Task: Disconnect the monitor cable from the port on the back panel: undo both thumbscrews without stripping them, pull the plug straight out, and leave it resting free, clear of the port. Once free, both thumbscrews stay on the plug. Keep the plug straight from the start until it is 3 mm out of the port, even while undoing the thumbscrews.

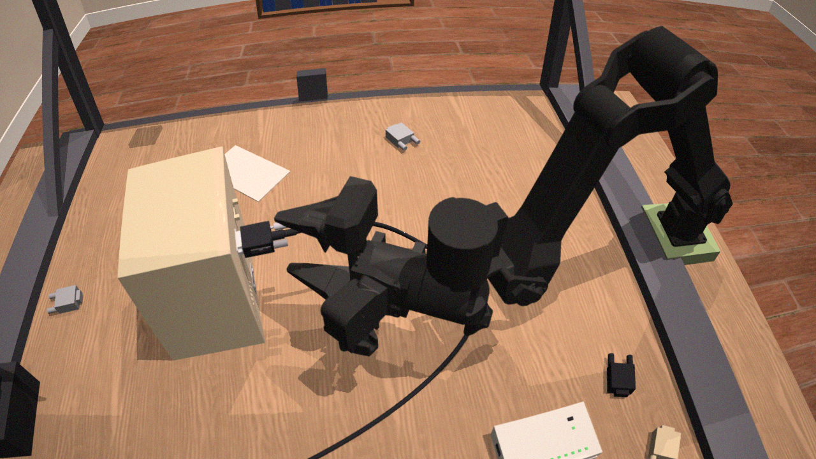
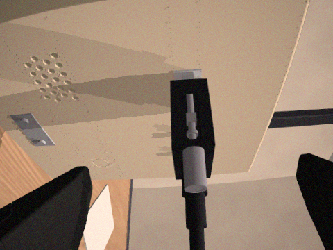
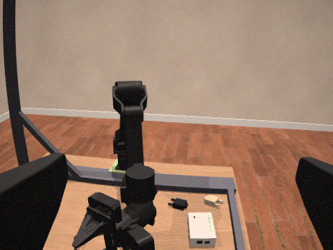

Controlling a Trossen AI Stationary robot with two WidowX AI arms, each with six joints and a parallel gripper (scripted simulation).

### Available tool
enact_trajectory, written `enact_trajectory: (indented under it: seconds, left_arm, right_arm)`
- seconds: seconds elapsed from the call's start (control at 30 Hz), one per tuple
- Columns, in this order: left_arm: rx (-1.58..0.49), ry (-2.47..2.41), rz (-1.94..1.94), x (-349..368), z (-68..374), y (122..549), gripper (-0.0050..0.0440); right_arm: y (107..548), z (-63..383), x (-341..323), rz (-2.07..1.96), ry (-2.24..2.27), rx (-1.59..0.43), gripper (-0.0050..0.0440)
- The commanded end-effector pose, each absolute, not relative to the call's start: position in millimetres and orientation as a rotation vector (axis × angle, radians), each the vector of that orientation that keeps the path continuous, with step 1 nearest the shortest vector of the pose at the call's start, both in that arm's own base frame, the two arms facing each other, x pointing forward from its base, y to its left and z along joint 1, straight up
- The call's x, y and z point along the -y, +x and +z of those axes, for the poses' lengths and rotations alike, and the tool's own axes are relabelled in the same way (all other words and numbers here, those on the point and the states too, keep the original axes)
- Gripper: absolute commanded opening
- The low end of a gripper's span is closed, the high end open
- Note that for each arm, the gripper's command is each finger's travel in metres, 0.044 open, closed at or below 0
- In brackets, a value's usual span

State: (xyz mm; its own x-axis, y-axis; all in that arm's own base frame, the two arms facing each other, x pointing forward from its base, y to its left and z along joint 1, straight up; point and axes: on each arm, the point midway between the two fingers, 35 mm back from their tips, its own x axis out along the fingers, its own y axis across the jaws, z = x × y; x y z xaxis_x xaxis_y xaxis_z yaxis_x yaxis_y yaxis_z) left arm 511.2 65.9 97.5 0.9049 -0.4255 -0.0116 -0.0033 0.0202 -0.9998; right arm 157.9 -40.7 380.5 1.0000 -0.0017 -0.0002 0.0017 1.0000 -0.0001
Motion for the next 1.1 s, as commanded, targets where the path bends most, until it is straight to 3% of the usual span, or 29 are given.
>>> enact_trajectory:
  seconds: [0.0, 0.37, 1.07]
  left_arm:
    - [-0.329, -1.514, -0.353, -66.9, 108.4, 512.5, 0.0440]
    - [-0.331, -1.499, -0.345, -66.9, 108.9, 513.2, 0.0440]
    - [-0.455, -0.961, -0.147, -63.2, 120.9, 513.5, 0.0440]
  right_arm:
    - [157.6, 383.2, 39.5, 0.000, -0.005, 0.001, 0.0440]
    - [157.6, 383.2, 39.5, 0.000, -0.005, 0.001, 0.0440]
    - [157.6, 383.2, 39.5, 0.000, -0.005, 0.001, 0.0440]
